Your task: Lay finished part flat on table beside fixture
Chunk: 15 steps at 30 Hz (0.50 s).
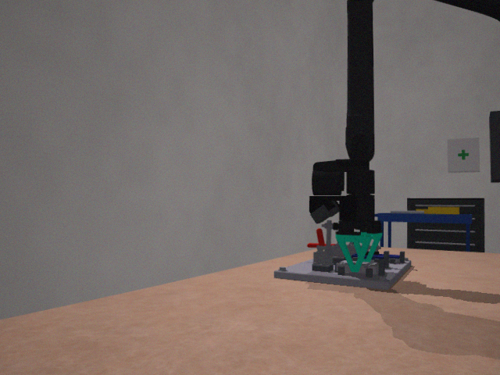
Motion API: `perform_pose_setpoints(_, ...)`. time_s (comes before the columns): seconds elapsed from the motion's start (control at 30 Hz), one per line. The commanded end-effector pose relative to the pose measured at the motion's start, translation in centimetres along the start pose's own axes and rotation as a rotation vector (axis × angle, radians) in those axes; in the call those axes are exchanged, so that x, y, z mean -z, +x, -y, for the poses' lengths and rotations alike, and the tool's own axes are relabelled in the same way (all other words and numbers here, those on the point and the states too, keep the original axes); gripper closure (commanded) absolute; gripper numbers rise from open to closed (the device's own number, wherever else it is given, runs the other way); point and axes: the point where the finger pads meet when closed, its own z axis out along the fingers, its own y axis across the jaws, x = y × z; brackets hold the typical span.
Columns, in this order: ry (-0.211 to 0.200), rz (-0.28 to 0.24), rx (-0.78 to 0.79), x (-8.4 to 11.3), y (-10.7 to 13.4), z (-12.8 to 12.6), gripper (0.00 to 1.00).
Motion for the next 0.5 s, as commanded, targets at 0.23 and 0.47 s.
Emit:
perform_pose_setpoints(0.23,-0.002,0.009,-0.008,-0.63,-0.46,0.40,0.08)
perform_pose_setpoints(0.47,-0.001,0.001,-0.007,-0.64,0.02,0.49,0.08)
